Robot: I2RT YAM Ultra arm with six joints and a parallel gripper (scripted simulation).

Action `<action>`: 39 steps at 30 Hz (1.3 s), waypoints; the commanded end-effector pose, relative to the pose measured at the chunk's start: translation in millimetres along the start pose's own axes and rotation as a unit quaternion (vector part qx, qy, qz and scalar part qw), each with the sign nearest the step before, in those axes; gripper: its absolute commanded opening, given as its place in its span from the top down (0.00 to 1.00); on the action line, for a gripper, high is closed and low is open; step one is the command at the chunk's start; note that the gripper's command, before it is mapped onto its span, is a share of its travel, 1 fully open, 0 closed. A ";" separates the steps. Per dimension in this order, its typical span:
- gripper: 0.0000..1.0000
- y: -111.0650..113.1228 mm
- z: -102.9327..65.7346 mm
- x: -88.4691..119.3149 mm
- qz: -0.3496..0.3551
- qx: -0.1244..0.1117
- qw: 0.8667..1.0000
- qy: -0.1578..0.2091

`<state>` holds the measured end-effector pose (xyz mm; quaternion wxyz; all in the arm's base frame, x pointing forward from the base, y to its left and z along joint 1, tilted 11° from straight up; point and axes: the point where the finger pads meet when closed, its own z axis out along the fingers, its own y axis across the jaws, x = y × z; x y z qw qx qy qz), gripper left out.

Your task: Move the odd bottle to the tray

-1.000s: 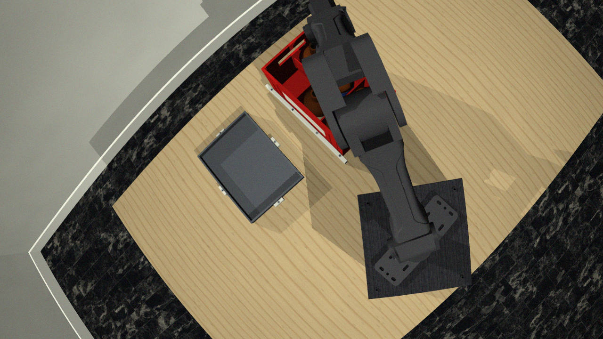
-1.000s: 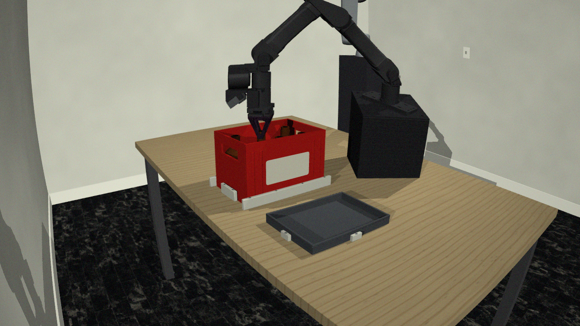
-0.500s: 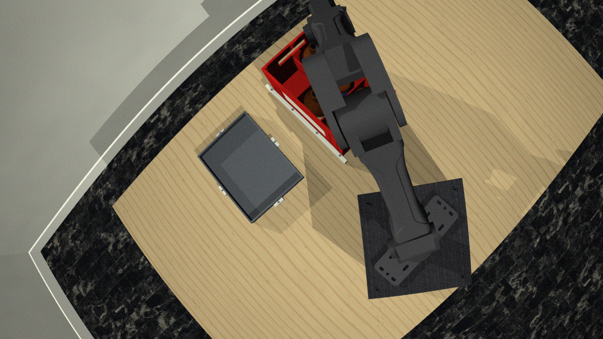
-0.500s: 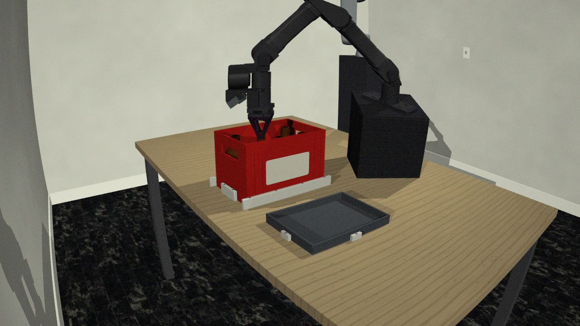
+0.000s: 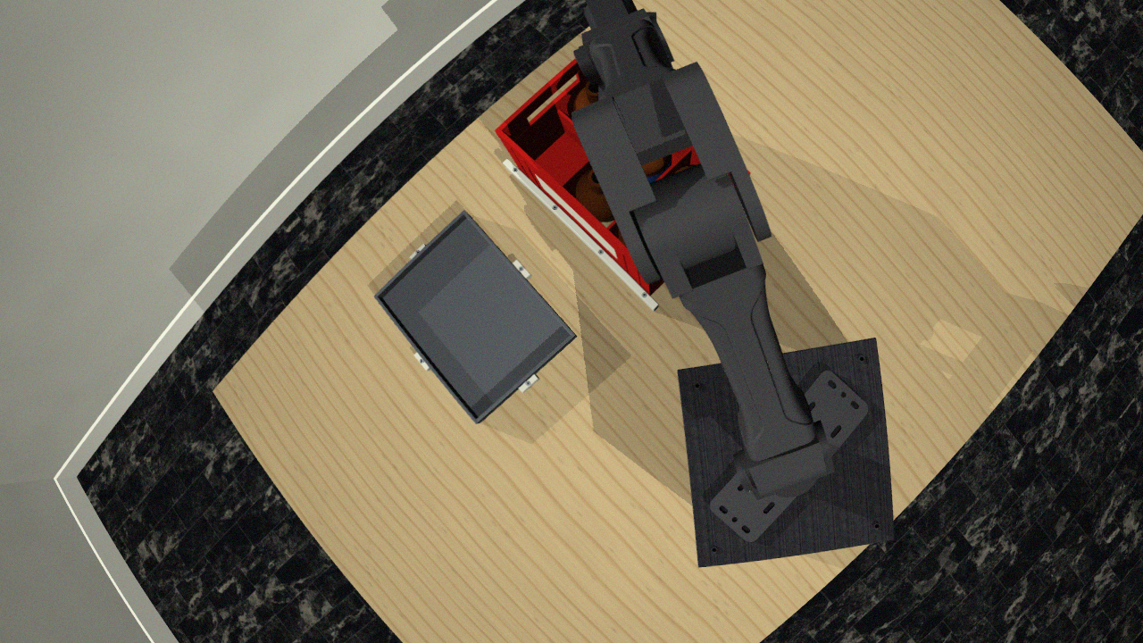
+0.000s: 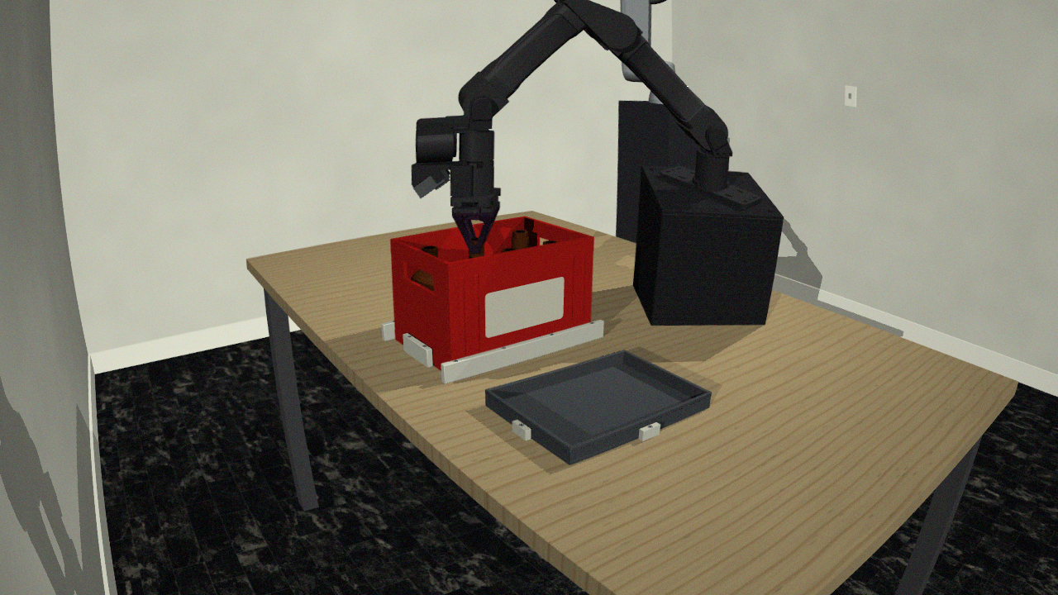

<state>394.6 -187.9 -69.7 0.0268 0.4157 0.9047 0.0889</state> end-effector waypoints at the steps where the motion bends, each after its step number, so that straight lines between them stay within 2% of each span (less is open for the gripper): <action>1: 1.00 0.0 -1.8 2.1 0.001 0.000 1.000 -0.001; 27: 1.00 0.0 -1.8 2.1 0.001 0.000 1.000 -0.001; 28: 0.39 0.0 -1.8 2.1 0.001 0.000 1.000 -0.001; 39: 0.39 0.0 -1.8 2.2 0.001 0.000 1.000 -0.001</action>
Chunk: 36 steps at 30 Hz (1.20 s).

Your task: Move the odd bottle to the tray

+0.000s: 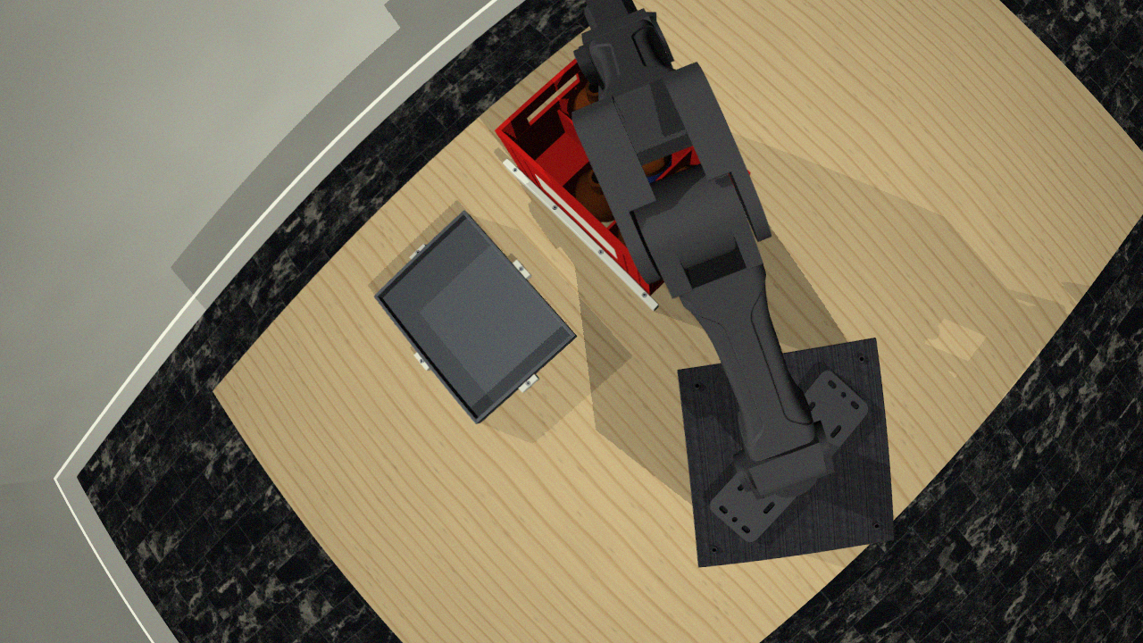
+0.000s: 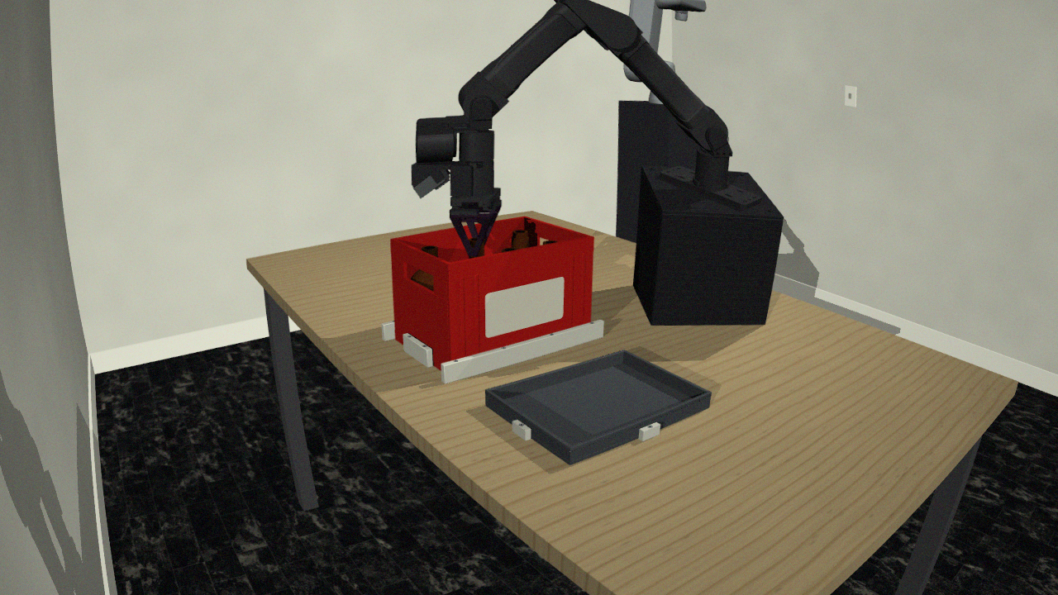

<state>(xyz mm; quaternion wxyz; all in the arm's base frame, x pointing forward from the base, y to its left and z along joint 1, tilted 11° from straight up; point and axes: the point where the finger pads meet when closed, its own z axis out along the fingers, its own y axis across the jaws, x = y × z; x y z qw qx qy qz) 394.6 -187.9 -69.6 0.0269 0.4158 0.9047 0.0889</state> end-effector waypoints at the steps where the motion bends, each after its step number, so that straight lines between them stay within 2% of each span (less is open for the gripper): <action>1: 0.39 0.0 -1.7 2.2 0.001 0.000 1.000 -0.001; 24: 0.39 0.1 -2.2 2.2 0.001 0.000 1.000 -0.001; 30: 0.39 1.0 -11.2 0.7 0.001 -0.001 1.000 -0.004; 36: 0.39 2.0 -27.6 -11.2 -0.001 -0.007 1.000 -0.019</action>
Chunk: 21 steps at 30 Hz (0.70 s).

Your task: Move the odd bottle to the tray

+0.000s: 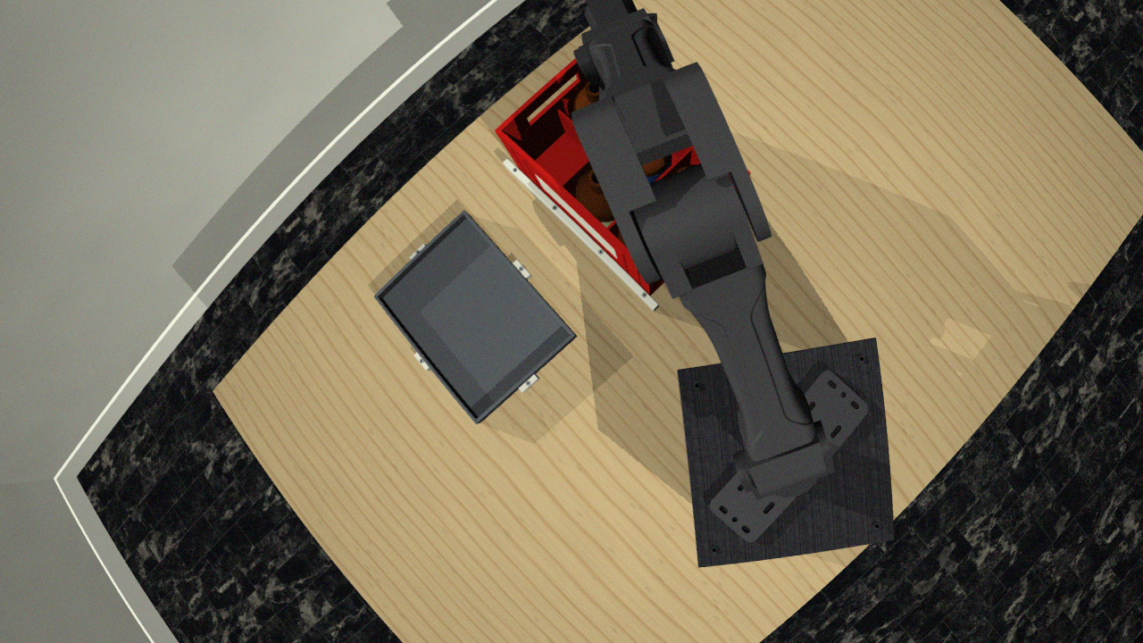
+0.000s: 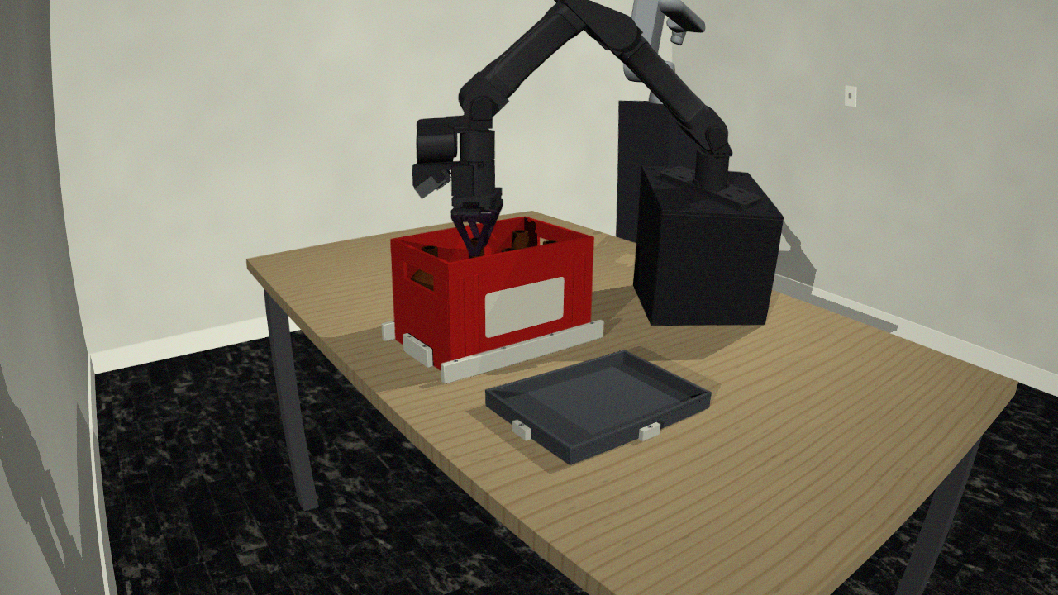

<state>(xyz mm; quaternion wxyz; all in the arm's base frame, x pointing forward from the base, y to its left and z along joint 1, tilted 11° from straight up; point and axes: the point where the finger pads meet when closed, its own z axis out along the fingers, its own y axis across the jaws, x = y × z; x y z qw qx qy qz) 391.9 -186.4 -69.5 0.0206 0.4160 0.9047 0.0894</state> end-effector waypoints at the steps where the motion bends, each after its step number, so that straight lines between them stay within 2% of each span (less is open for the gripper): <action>1: 0.39 2.9 -30.0 -13.7 -0.001 -0.009 1.000 -0.025; 8: 0.39 2.6 -51.7 -12.5 -0.001 -0.009 1.000 -0.025; 10: 0.39 2.6 -51.7 -12.5 -0.001 -0.009 1.000 -0.025; 21: 0.39 2.0 -86.8 -10.6 -0.001 -0.009 1.000 -0.025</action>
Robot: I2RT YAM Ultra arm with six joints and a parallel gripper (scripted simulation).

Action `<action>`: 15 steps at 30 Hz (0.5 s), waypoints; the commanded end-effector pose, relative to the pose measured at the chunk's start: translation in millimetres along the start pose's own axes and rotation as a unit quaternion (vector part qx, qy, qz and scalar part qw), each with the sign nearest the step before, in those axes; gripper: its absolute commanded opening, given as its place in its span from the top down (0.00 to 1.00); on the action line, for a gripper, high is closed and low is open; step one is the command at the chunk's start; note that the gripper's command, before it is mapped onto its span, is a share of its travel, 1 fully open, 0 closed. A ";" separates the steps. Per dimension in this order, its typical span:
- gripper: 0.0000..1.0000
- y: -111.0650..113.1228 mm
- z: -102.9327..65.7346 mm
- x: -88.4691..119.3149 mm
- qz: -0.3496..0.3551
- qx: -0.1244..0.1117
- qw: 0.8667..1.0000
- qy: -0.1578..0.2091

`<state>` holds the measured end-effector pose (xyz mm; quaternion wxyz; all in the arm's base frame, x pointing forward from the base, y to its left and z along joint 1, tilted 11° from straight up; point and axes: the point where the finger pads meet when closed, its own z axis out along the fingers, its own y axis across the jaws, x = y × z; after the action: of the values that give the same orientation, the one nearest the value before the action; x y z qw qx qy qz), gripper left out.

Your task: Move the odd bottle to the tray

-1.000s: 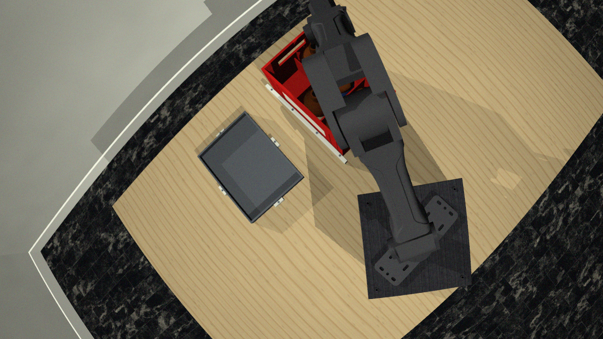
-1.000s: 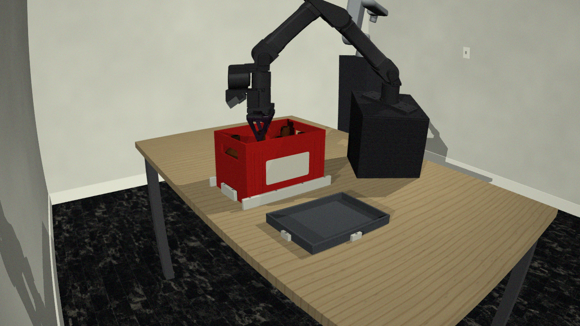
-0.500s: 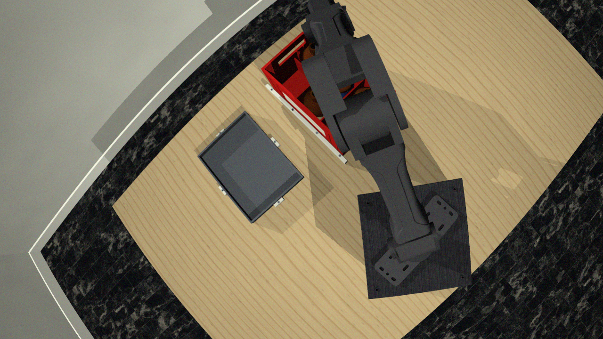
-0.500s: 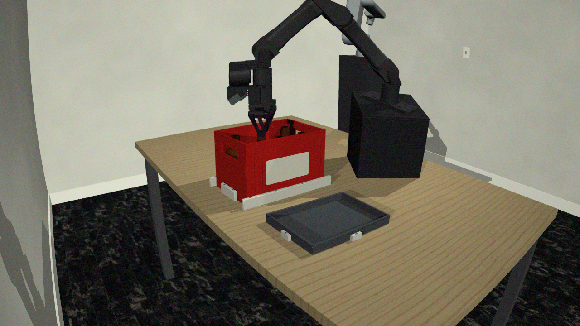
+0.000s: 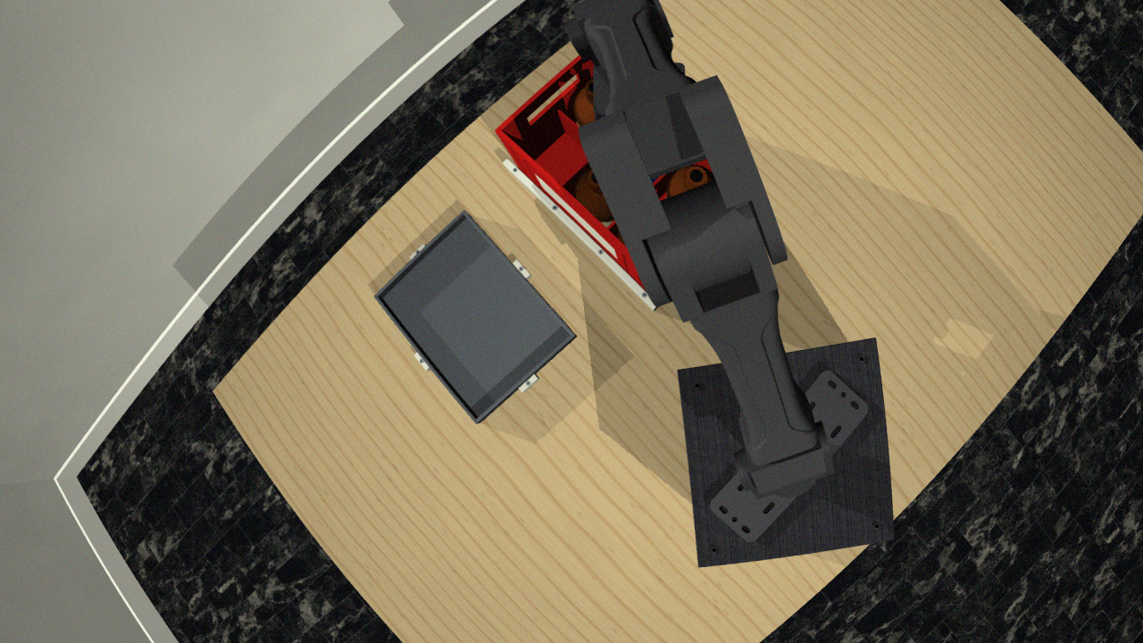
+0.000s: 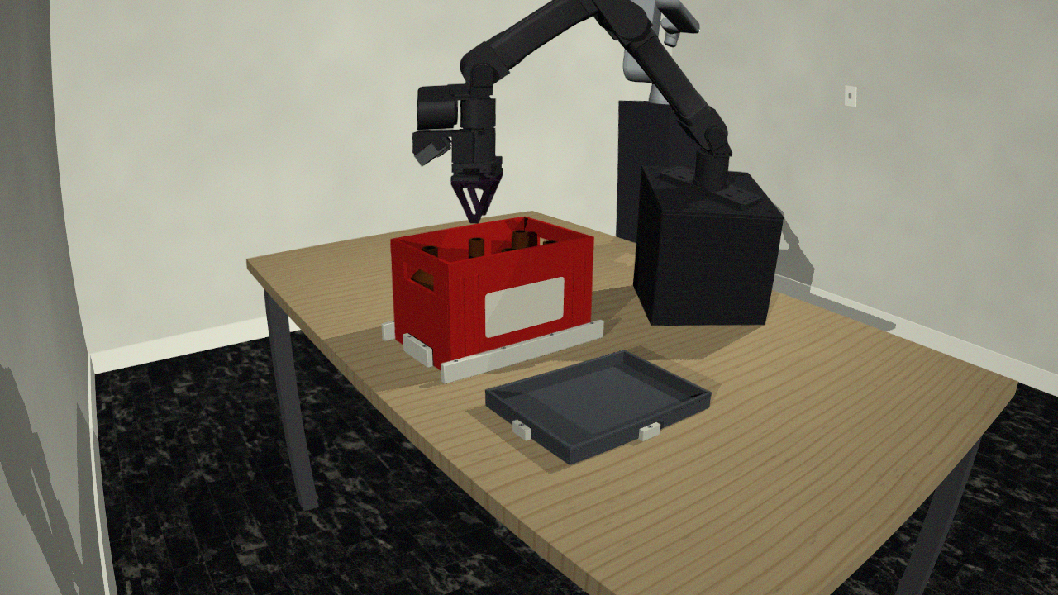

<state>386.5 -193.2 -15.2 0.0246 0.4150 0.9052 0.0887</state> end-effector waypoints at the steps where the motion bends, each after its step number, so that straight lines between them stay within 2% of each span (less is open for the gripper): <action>1: 0.39 0.7 -34.2 -11.1 0.000 -0.008 1.000 -0.021; 15: 0.39 0.6 -45.9 -10.5 0.001 -0.008 1.000 -0.021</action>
<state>381.4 -194.0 2.9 0.0162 0.4147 0.9054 0.0896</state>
